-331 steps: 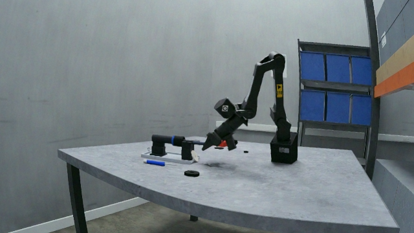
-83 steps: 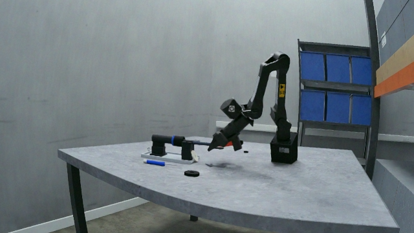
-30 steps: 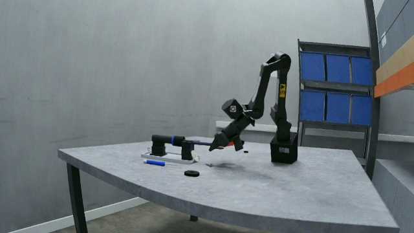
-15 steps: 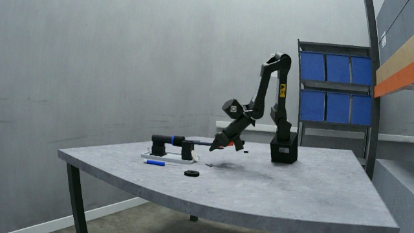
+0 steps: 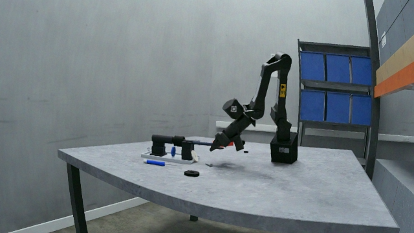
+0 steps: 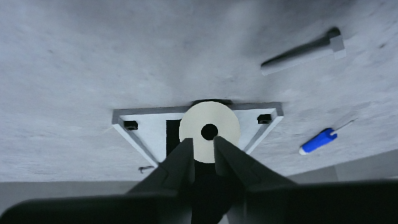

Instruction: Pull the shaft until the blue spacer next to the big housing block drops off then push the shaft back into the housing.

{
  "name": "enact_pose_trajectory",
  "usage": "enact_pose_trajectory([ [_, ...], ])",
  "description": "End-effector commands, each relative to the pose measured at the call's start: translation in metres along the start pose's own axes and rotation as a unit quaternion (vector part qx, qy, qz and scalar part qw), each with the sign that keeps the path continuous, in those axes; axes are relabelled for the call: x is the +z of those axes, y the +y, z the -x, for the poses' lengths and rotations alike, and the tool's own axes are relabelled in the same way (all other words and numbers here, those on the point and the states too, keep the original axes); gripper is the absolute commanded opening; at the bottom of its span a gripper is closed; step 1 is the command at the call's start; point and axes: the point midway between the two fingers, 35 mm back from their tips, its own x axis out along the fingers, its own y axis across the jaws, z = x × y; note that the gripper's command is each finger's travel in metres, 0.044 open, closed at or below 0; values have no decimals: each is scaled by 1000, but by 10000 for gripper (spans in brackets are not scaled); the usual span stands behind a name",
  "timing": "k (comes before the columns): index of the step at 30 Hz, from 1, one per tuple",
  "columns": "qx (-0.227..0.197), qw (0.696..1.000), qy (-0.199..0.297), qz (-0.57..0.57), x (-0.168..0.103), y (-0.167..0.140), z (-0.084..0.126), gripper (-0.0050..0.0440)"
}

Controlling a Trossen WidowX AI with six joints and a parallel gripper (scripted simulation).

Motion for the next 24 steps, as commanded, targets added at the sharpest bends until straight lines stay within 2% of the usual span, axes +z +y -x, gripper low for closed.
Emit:
enact_pose_trajectory([
  [1,-3,1000,11,0,-5,-2,3,-50],
  [24,-3,1000,10,0,-6,-2,2,-50],
])
